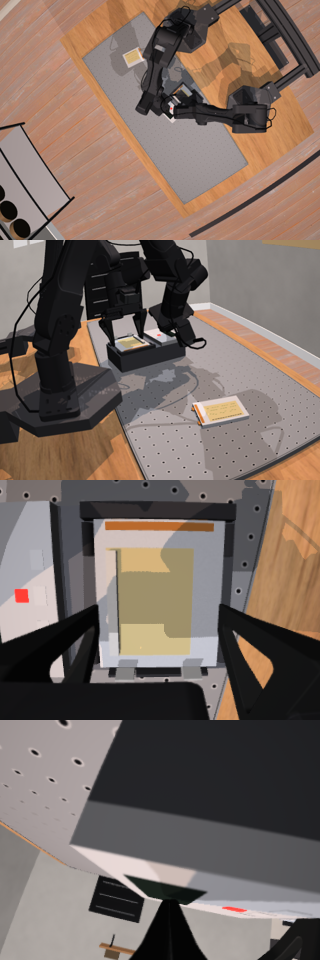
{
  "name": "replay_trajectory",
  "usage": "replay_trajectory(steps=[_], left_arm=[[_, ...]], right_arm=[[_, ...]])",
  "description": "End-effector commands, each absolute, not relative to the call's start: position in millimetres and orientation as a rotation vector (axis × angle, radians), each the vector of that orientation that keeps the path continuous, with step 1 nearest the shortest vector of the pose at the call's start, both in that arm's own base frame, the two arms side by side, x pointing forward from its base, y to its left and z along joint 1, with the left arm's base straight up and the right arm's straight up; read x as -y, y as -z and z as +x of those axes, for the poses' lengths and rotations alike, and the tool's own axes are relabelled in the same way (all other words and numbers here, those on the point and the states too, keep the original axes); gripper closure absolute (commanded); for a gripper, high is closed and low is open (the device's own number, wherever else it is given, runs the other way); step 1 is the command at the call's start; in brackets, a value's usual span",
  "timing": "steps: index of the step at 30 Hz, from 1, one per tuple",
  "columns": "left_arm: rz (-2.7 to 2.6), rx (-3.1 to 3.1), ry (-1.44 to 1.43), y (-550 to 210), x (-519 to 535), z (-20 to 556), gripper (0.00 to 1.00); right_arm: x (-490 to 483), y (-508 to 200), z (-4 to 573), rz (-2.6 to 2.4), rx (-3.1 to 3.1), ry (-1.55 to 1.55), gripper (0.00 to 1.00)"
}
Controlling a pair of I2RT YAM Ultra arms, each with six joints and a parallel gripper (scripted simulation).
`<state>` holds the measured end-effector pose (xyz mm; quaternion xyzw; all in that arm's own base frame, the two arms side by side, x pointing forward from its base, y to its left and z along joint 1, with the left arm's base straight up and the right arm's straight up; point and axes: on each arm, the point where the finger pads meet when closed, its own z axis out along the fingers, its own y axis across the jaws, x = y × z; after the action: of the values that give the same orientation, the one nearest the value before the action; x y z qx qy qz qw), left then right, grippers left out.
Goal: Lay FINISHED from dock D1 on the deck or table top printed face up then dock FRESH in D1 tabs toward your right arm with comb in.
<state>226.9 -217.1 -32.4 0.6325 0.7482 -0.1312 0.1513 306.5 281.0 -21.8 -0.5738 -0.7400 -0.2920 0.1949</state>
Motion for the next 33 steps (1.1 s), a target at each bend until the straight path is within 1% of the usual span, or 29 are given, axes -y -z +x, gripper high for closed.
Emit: replay_trajectory(steps=[1, 33], left_arm=[[1.807, -2.135, 0.377, 29.5, 219.6, 229.6, 1.00], [1.807, -2.135, 0.377, 29.5, 219.6, 229.6, 1.00]], right_arm=[[-281.2, 25.6, 305.8, -1.644, 2.088, 0.742, 1.00], [-281.2, 13.2, 310.7, -1.637, 2.090, 0.762, 1.00]])
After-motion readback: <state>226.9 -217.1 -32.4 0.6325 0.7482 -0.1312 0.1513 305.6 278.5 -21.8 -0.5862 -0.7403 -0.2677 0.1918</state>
